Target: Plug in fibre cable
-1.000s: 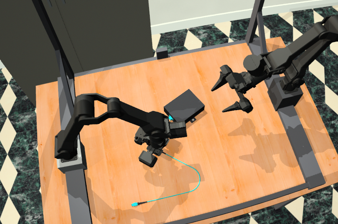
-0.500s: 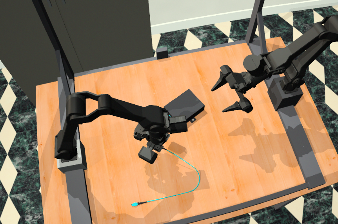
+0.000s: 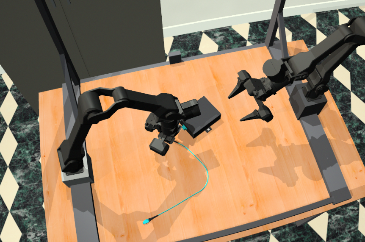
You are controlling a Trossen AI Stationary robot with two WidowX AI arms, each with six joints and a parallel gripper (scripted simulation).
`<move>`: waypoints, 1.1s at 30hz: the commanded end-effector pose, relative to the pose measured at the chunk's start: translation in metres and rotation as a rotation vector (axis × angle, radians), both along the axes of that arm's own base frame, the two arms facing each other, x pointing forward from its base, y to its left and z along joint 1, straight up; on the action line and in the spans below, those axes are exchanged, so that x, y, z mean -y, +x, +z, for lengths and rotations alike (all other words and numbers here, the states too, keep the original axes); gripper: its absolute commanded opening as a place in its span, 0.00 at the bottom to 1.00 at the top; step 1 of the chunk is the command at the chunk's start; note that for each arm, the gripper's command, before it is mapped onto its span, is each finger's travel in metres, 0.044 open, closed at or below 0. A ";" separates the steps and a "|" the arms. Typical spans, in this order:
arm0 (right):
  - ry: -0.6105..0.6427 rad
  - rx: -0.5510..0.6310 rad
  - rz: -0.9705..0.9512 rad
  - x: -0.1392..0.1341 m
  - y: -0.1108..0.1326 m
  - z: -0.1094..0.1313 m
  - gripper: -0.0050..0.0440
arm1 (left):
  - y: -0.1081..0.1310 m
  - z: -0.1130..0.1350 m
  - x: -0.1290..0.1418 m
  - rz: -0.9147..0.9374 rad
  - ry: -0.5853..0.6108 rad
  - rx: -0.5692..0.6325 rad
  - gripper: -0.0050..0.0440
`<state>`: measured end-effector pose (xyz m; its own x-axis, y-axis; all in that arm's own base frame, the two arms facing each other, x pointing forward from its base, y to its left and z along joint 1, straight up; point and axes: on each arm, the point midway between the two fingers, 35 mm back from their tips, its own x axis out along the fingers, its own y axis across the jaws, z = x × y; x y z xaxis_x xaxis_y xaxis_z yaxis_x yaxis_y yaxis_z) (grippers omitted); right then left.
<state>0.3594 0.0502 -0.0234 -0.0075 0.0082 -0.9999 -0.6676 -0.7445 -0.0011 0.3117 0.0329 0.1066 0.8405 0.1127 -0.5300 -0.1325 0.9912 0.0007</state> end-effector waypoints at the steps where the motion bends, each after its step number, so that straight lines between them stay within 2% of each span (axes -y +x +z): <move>1: 0.008 0.020 -0.012 -0.011 0.010 0.002 0.11 | 0.002 0.007 0.000 -0.001 0.001 0.018 1.00; 4: 0.007 0.019 -0.021 -0.011 0.009 0.002 0.11 | 0.002 0.007 0.000 -0.001 0.001 0.018 1.00; 8: 0.005 0.026 -0.126 -0.006 0.009 0.005 0.11 | 0.002 0.007 0.000 -0.001 0.001 0.018 1.00; 16: 0.005 0.039 -0.572 0.005 0.008 0.008 0.11 | 0.002 0.007 0.000 -0.001 0.001 0.018 1.00; 18: 0.005 0.039 -0.572 0.005 0.008 0.008 0.11 | 0.002 0.007 0.000 -0.001 0.001 0.018 1.00; 33: 0.020 0.048 -1.315 0.012 0.011 0.008 0.11 | 0.002 0.007 0.000 -0.001 0.001 0.018 1.00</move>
<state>0.3651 0.0373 -0.0261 0.0153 0.0088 -0.9998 -0.9533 0.3017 -0.0119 0.3117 0.0329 0.1066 0.8405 0.1127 -0.5300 -0.1325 0.9912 0.0007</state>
